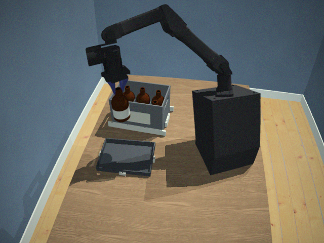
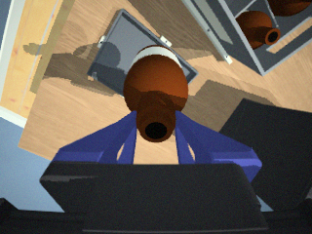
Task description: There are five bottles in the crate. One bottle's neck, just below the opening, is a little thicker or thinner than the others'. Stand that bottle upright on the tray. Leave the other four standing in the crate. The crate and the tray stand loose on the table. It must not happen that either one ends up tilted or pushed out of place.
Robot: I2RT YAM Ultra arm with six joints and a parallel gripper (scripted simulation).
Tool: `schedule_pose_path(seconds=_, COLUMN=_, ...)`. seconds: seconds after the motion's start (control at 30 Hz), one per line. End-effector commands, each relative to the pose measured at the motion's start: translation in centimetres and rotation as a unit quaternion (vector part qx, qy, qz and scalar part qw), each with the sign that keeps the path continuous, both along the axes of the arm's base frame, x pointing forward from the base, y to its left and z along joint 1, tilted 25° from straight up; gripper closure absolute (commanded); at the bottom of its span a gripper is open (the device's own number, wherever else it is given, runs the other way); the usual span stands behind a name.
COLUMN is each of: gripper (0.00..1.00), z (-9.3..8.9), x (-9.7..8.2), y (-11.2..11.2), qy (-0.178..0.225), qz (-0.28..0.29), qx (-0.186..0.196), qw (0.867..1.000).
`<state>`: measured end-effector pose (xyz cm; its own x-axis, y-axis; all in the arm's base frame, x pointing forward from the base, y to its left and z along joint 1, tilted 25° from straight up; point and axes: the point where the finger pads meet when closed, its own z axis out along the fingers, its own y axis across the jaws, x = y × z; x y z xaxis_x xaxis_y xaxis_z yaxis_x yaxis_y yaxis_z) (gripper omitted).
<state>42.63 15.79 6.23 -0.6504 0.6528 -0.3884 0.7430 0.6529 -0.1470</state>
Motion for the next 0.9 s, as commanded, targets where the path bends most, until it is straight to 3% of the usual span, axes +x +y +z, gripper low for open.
schedule_pose_path(seconds=0.0, gripper=1.00, z=1.7, x=-0.2, y=2.3, qy=-0.026, qz=0.009, qx=0.009, qw=1.000)
schedule_pose_path(seconds=0.07, gripper=1.00, z=0.6, x=-0.4, y=2.7, qy=-0.017, qz=0.009, qx=0.003, qw=1.000)
schedule_pose_path(seconds=0.13, gripper=1.00, z=0.6, x=-0.4, y=2.7, qy=-0.017, qz=0.009, qx=0.003, qw=1.000)
schedule_pose_path(seconds=0.17, gripper=1.00, z=2.0, x=-0.4, y=3.0, qy=-0.032, qz=0.009, qx=0.014, qw=0.999)
schedule_pose_path(seconds=0.37, gripper=1.00, z=-0.1, x=-0.9, y=4.0, qy=-0.017, qz=0.009, qx=0.004, qw=1.000)
schedule_pose_path(seconds=0.47, gripper=1.00, z=0.6, x=-1.1, y=4.6, qy=-0.026, qz=0.009, qx=0.011, qw=1.000)
schedule_pose_path(seconds=0.57, gripper=1.00, z=-0.3, x=-1.3, y=5.0, qy=-0.020, qz=0.009, qx=0.006, qw=1.000)
schedule_pose_path(seconds=0.7, gripper=1.00, z=-0.2, x=-1.4, y=5.4, qy=-0.022, qz=0.009, qx=0.008, qw=1.000)
schedule_pose_path(seconds=0.73, gripper=1.00, z=0.8, x=-1.3, y=5.6, qy=-0.032, qz=0.009, qx=0.014, qw=0.999)
schedule_pose_path(seconds=0.87, gripper=1.00, z=-0.9, x=-1.7, y=6.0, qy=-0.019, qz=0.009, qx=0.005, qw=1.000)
